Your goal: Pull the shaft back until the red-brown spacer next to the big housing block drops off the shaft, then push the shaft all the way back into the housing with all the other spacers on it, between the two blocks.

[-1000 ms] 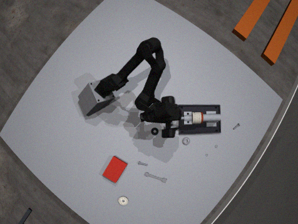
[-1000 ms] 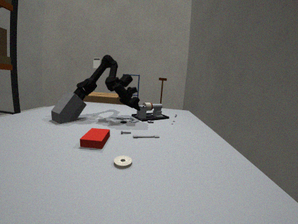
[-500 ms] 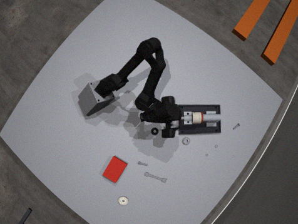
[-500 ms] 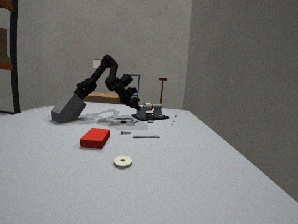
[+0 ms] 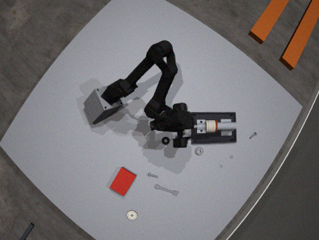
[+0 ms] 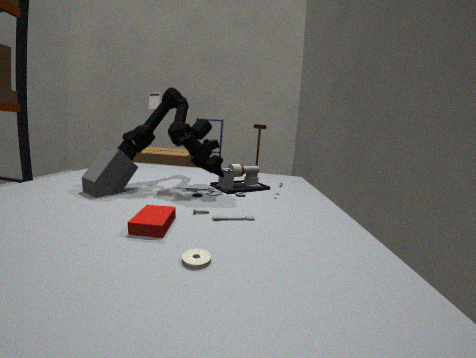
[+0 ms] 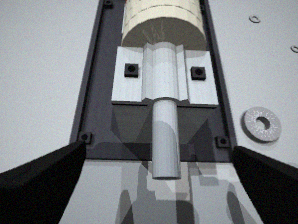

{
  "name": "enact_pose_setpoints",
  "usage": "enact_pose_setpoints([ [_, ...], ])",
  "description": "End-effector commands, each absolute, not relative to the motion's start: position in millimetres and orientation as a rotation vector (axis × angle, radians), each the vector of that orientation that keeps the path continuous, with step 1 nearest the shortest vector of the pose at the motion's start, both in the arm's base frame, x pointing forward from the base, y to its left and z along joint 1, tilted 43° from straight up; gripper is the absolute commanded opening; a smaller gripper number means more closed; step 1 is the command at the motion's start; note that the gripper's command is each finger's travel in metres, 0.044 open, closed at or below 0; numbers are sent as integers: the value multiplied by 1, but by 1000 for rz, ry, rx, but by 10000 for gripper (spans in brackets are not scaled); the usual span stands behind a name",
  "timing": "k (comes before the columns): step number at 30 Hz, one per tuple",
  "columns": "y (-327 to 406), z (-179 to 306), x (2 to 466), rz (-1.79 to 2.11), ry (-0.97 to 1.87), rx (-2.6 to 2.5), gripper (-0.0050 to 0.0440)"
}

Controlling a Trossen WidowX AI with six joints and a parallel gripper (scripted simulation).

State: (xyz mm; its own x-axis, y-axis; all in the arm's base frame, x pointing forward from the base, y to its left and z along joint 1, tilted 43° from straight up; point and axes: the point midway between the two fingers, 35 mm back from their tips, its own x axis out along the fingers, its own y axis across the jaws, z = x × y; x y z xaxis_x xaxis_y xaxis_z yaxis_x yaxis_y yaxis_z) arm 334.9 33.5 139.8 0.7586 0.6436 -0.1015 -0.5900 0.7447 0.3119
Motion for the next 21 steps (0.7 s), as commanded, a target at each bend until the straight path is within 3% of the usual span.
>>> enact_pose_setpoints([
  [1, 33, 146, 341, 676, 189, 261, 440],
  [21, 43, 146, 350, 677, 187, 258, 440],
])
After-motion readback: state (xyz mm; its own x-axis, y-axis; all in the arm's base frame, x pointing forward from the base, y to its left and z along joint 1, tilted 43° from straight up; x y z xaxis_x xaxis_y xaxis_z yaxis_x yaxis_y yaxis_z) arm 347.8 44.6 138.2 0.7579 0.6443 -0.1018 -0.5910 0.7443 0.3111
